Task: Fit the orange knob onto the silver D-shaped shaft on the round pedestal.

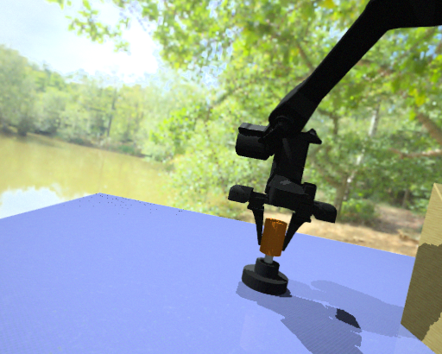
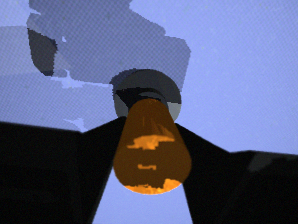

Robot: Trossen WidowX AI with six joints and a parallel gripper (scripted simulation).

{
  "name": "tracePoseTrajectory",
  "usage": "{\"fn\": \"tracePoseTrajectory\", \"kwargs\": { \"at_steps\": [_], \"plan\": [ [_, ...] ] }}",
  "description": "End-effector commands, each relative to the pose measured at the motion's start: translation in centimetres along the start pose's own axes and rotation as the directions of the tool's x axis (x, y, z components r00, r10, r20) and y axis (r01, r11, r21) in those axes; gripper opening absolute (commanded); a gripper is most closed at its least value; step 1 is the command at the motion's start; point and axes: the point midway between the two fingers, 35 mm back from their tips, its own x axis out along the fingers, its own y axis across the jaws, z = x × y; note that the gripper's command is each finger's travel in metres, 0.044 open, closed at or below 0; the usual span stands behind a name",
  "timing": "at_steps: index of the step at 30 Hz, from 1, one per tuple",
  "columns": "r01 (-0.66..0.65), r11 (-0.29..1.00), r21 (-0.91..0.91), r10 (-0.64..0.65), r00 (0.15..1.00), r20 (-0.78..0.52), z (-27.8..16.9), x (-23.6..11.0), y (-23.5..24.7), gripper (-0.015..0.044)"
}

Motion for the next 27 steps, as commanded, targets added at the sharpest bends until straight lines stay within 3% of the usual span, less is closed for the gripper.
{"fn": "tracePoseTrajectory", "kwargs": {
  "at_steps": [1,7,27],
  "plan": [
    [0.007,1.0,0.0,-0.007,1.0,0.002,0.0,0.01,-0.16,0.0],
    [0.007,0.999,-0.052,-0.007,1.0,0.002,0.0,0.06,-0.16,0.0],
    [0.007,0.999,0.044,-0.007,1.0,0.002,0.0,0.09,-0.16,0.0]
  ]
}}
